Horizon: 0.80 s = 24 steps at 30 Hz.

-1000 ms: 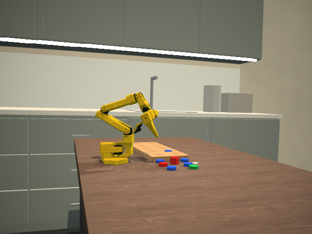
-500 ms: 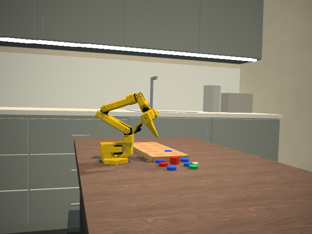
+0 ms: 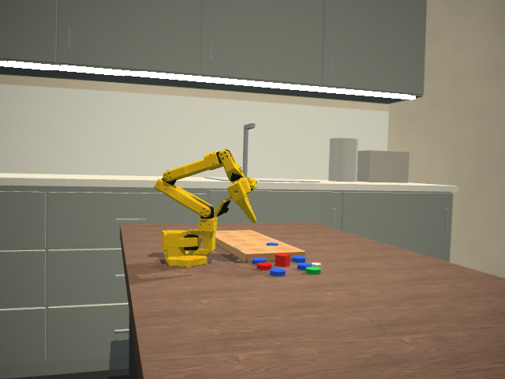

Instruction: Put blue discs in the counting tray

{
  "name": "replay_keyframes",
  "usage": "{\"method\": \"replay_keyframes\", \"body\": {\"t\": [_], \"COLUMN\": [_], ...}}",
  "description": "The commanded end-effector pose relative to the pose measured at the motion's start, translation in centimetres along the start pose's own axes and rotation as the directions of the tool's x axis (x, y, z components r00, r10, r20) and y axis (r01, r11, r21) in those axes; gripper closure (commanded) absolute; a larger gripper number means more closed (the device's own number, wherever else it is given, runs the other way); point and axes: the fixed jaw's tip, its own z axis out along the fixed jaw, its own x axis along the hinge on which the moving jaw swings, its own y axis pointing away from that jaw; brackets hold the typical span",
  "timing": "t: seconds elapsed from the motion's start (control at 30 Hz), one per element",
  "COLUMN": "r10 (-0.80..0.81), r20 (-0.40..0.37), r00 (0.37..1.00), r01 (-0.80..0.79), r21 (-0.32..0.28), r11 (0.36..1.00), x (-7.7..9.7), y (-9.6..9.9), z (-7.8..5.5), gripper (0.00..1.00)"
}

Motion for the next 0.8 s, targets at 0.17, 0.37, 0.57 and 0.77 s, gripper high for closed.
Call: {"method": "replay_keyframes", "body": {"t": [0.17,0.37,0.57,0.77], "r10": [-0.269,-0.268,-0.267,-0.265], "r20": [-0.008,-0.008,-0.008,-0.008], "r00": [0.963,0.963,0.964,0.964], "r01": [0.269,0.268,0.267,0.265], "r21": [0.058,0.062,0.069,0.077], "r11": [0.961,0.961,0.961,0.961], "x": [-5.07,-5.07,-5.04,-5.01], "y": [-2.96,-3.04,-3.16,-3.28], "z": [-0.35,-0.39,-0.47,-0.54], "gripper": [0.0,0.0,0.0,0.0]}}
